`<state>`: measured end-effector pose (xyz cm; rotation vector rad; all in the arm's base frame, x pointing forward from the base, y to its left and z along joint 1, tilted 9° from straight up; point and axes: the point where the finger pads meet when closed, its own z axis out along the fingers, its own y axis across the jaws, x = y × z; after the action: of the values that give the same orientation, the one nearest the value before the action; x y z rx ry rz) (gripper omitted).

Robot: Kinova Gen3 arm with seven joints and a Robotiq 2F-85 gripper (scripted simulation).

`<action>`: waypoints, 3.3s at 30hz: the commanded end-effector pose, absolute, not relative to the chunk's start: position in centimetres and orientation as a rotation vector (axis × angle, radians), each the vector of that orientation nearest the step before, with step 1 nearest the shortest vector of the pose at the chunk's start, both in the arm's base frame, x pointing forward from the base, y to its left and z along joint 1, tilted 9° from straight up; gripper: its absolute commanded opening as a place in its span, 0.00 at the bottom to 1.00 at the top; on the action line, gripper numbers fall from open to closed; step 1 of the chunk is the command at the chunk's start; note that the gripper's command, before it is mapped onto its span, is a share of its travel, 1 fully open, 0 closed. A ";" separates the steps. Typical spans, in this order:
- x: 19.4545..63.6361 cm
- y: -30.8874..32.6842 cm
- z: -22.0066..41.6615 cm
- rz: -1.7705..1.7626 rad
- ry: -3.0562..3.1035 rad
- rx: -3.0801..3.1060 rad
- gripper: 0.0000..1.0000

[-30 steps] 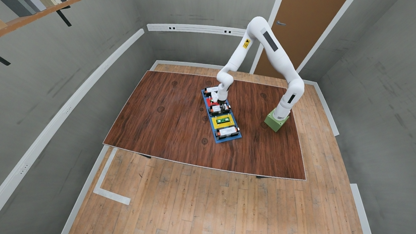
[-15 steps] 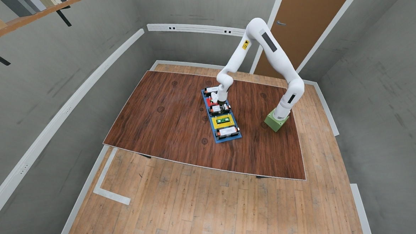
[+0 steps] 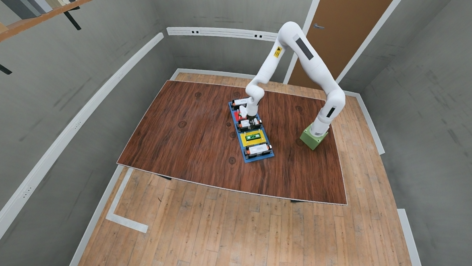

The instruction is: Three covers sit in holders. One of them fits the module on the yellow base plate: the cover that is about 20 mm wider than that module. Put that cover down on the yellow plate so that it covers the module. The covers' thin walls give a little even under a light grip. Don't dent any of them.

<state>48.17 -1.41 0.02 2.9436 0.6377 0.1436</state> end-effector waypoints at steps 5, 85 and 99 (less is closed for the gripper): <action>48.3 -1.4 -0.2 0.146 0.638 2.943 1.00; 48.0 -1.2 2.2 0.146 0.638 2.943 0.00; 47.7 -1.0 4.2 0.146 0.638 2.943 0.00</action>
<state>47.72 -1.02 3.67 2.9433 0.6379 0.1440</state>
